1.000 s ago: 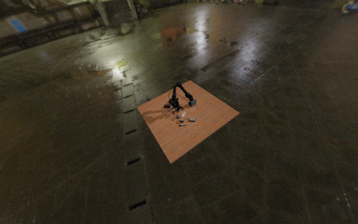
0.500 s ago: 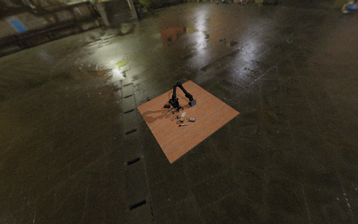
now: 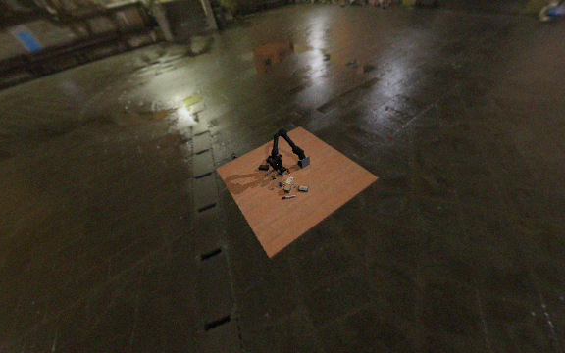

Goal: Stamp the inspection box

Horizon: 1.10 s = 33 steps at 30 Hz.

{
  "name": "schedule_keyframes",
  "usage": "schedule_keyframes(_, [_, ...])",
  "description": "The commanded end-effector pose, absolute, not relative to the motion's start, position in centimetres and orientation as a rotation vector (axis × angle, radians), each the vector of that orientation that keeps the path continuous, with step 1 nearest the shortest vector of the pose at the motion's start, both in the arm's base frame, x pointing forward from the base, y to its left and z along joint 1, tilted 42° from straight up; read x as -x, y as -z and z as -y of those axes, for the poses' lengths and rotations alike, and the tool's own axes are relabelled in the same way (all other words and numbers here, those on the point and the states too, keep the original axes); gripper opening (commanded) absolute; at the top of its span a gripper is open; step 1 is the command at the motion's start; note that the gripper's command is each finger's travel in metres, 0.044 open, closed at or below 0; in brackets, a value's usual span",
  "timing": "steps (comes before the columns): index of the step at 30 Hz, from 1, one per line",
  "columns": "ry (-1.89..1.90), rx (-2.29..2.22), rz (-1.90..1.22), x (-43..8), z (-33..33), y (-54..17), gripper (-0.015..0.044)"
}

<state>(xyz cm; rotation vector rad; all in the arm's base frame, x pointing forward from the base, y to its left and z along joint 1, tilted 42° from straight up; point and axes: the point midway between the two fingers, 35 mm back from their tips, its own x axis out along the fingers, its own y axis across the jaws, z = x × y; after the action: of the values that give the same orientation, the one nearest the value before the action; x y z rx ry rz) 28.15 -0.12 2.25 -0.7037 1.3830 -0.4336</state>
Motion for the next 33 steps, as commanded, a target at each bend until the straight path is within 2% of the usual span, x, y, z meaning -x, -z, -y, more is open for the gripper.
schedule_keyframes(1, [0.437, 0.707, -1.383, -28.22, 0.30, -2.15, 0.0000])
schedule_keyframes(33, [0.437, 0.707, -1.383, -28.15, -0.04, -2.54, 0.0000])
